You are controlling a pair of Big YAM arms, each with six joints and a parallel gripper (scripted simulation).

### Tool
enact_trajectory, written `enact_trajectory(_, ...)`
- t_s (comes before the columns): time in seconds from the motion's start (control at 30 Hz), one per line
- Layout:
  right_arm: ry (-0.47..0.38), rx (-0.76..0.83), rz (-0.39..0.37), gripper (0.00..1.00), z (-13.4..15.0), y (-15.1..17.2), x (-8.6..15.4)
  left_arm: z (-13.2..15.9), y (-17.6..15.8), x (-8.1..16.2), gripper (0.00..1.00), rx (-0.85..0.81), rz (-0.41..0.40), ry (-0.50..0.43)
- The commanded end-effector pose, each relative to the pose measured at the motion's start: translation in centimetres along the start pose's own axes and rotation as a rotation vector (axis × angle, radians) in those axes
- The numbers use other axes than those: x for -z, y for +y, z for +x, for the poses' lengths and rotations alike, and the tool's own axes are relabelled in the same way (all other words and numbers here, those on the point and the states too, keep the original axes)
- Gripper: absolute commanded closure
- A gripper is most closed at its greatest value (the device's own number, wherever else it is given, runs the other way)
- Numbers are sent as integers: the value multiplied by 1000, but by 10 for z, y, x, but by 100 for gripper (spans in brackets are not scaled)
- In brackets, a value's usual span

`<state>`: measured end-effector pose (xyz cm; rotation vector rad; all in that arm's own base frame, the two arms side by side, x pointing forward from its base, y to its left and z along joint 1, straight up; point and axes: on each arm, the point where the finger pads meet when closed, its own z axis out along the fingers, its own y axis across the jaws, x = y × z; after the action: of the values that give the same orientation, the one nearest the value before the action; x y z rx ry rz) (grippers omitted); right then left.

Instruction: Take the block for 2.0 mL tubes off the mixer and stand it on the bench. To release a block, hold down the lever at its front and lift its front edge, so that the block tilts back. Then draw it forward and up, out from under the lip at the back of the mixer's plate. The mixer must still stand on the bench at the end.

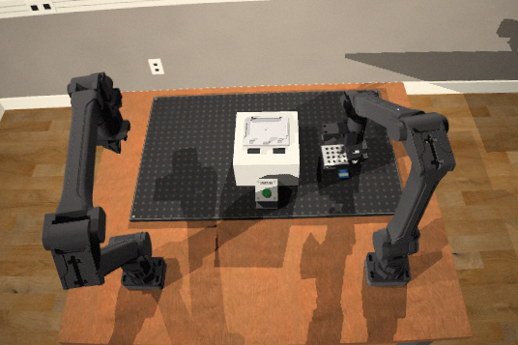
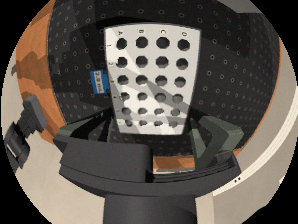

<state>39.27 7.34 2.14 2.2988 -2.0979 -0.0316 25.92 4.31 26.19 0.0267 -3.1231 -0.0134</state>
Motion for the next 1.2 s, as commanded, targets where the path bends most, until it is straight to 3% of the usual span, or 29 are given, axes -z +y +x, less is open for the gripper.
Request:
enact_trajectory(0.0, 1, -6, 29, 0, 0, -7, 8, 3, 0, -2, 100, -9, -1, 17)
enact_trajectory(0.3, -2, -16, 56, 0, 0, -7, 17, -1, 1, 4, 100, -8, -4, 0)
enact_trajectory(0.53, 3, -15, 3, 0, 1, 5, 9, -7, 2, 15, 100, -7, -8, -28)
enact_trajectory(1.0, -11, 11, 60, 0, -3, -13, 55, -9, 3, 20, 100, -7, -10, -41)
enact_trajectory(1.17, -3, 13, 64, 0, -2, -19, 47, -10, 3, 22, 100, -6, -11, -47)
